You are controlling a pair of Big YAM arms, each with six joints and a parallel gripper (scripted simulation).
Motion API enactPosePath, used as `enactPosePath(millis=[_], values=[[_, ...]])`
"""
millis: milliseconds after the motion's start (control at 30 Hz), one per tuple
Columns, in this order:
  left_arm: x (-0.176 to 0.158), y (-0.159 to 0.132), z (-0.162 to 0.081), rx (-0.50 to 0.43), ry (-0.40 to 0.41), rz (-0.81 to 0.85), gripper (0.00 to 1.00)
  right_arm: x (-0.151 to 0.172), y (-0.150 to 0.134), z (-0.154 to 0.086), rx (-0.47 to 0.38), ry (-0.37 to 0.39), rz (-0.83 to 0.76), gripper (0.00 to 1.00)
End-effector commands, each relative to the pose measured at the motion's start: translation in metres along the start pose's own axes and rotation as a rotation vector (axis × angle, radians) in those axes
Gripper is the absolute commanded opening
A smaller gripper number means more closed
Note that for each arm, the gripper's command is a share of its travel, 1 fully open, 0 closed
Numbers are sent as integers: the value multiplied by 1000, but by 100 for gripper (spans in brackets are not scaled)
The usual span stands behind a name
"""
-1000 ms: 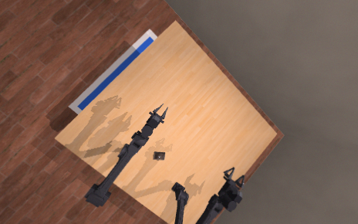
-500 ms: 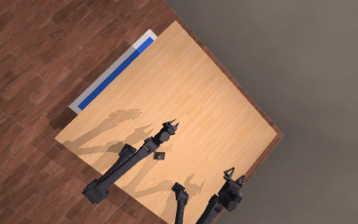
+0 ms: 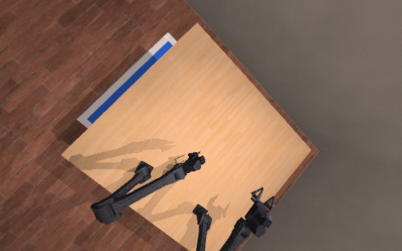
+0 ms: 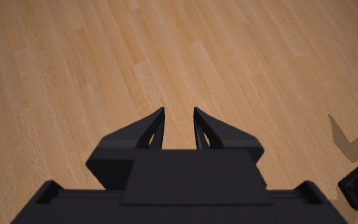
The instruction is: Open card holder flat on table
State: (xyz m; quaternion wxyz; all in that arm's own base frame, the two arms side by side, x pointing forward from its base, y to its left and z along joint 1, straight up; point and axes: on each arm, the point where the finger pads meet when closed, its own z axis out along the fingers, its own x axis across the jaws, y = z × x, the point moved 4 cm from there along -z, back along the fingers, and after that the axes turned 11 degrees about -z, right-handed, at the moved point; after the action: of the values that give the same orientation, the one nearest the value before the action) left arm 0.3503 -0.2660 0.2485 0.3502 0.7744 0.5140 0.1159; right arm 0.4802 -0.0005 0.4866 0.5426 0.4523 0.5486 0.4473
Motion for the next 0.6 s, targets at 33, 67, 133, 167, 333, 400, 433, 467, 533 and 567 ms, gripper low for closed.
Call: enactPosePath(millis=[33,67,133,167,333,400,433,467,533,567], values=[[-30,-60,15,172,-27,53,34,-4,23,-1,-44,-8,0,100],[-37,-71,15,206,-33,71,34,-4,23,-1,-44,-8,0,100],[-50,-95,16,274,-40,105,34,-4,23,-1,-44,-8,0,100],[-56,-107,16,308,-45,125,34,-4,23,-1,-44,-8,0,100],[-82,-167,8,477,-54,230,34,-4,23,-1,-44,-8,0,100],[-82,-167,8,477,-54,230,34,-4,23,-1,-44,-8,0,100],[-96,-159,1,465,-70,249,34,-5,23,-2,-44,-9,0,100],[-90,-187,-1,528,-56,279,34,-4,23,-1,-44,-8,0,100],[-95,-215,-6,609,-48,331,34,-4,23,-1,-44,-8,0,100],[-96,-231,-9,653,-42,361,34,-4,23,-1,-44,-8,0,100]])
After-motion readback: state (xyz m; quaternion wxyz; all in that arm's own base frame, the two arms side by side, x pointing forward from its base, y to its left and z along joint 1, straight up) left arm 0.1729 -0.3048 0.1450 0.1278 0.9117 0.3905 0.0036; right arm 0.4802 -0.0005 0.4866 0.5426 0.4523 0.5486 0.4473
